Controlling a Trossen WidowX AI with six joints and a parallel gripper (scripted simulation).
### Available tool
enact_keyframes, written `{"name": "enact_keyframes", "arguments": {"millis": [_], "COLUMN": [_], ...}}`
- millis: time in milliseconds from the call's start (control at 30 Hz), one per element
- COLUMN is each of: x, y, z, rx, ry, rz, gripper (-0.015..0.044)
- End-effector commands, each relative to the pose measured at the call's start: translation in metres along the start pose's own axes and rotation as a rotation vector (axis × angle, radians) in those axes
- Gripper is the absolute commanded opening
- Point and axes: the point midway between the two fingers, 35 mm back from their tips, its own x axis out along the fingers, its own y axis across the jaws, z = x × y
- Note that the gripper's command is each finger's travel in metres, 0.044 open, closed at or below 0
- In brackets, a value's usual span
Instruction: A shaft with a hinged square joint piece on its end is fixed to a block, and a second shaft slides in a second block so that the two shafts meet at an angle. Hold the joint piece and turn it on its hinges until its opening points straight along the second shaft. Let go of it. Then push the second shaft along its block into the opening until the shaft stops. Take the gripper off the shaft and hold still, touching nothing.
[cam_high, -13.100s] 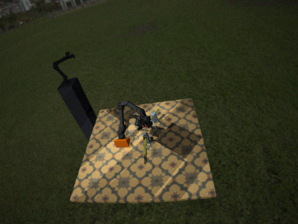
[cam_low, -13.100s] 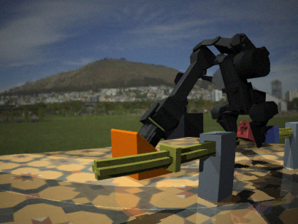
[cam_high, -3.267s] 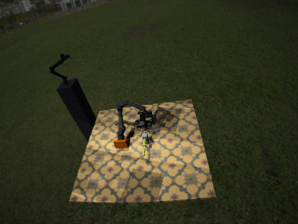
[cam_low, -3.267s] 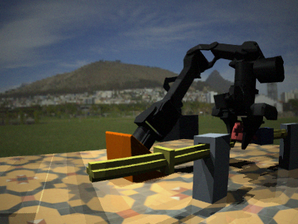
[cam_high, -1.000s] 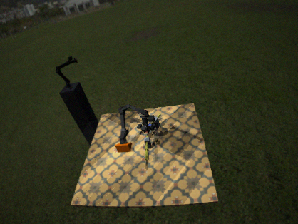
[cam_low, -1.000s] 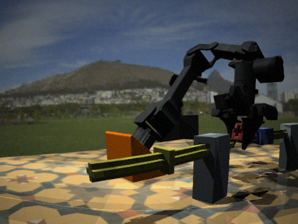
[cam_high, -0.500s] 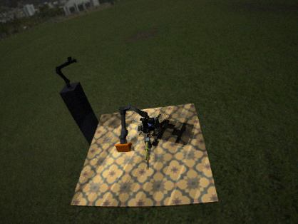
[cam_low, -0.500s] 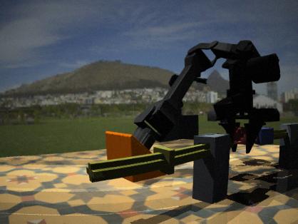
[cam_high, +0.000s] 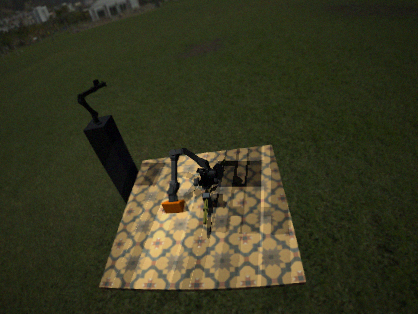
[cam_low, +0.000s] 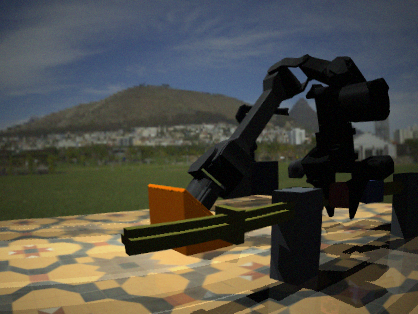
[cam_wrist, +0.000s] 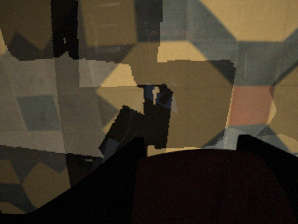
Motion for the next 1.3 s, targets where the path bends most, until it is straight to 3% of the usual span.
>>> {"name": "enact_keyframes", "arguments": {"millis": [0,500,667,767,1133,1267], "x": [0.0010,0.0006,0.0006,0.0006,0.0006,0.0006], "y": [0.0003,0.0002,0.0002,0.0002,0.0002,0.0002], "z": [0.0001,0.0001,0.0001,0.0001,0.0001,0.0001], "rx": [-0.007,-0.005,-0.005,-0.005,-0.005,-0.005], "ry": [0.021,0.011,0.011,0.011,0.011,0.011], "rz": [-0.001,-0.001,-0.001,-0.001,-0.001,-0.001], "gripper": [0.0000,0.0000,0.0131,0.0147,0.0436,0.0440]}}
